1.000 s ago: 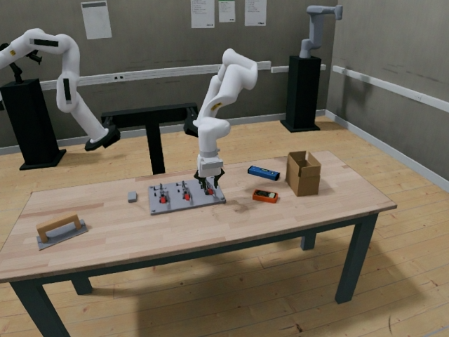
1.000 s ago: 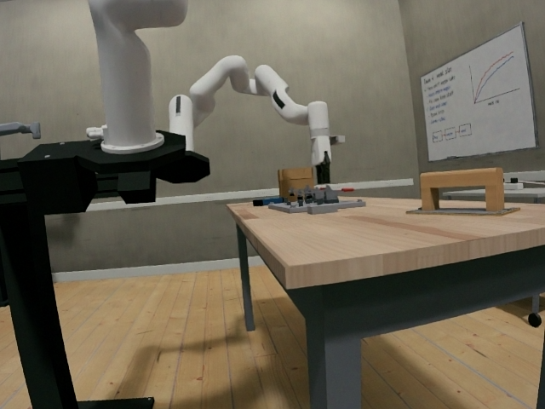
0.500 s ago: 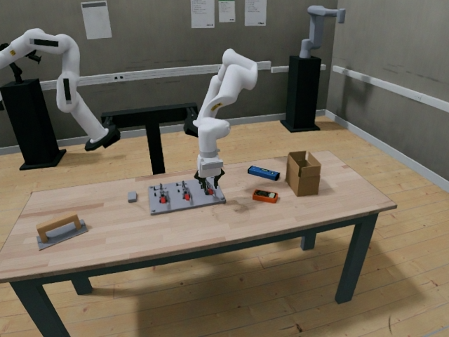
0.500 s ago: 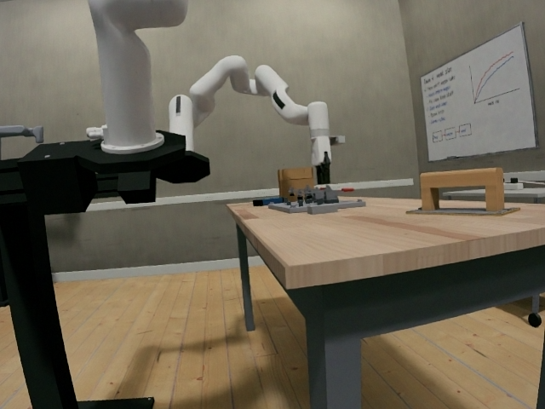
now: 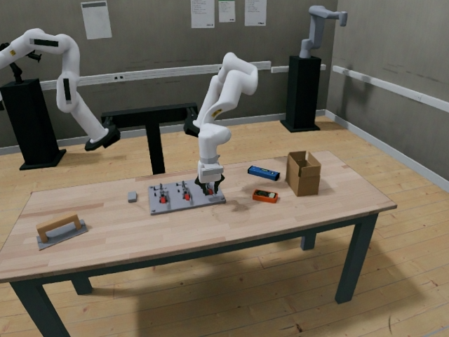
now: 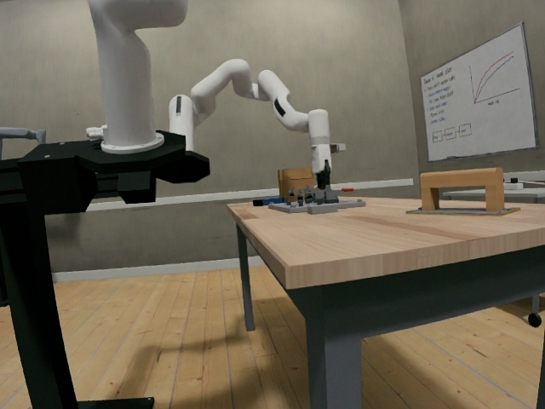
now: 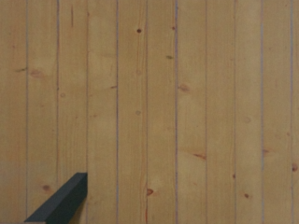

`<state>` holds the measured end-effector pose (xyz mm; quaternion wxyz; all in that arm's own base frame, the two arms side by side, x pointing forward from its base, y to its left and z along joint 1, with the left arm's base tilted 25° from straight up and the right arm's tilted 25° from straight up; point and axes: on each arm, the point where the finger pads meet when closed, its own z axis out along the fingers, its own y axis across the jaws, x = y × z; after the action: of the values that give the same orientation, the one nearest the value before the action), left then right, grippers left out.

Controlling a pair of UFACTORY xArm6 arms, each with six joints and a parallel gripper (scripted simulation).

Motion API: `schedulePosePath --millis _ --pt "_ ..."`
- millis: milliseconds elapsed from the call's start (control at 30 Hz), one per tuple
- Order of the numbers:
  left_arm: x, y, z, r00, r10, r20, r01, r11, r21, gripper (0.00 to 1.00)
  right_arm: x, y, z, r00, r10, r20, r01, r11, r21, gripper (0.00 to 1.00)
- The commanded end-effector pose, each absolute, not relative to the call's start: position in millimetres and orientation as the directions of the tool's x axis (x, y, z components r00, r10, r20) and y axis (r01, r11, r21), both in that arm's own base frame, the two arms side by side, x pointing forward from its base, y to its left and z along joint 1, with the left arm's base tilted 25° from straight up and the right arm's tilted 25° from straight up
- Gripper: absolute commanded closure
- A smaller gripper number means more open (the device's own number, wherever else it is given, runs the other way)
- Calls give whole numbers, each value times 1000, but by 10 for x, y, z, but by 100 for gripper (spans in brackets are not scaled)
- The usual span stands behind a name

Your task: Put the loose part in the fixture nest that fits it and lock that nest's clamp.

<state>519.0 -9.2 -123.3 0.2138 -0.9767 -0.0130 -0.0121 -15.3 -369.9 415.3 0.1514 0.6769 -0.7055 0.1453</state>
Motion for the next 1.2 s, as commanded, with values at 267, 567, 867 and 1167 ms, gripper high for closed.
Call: schedulePosePath --millis 267,567,867,1167 --pt "5226 -78 -1272 999 18 37 32 -909 -415 52 -153 -3704 4183 -38 -908 417 -999 41 0 0" --pt "5226 -78 -1272 999 18 37 32 -909 -415 52 -153 -3704 4183 -38 -908 417 -999 41 0 0" --pt "5226 -78 -1272 999 18 37 32 -909 -415 100 -153 -3704 4183 -38 -908 417 -999 41 0 0" --pt "5226 -78 -1272 999 18 37 32 -909 -415 100 -153 -3704 4183 -38 -908 417 -999 41 0 0"
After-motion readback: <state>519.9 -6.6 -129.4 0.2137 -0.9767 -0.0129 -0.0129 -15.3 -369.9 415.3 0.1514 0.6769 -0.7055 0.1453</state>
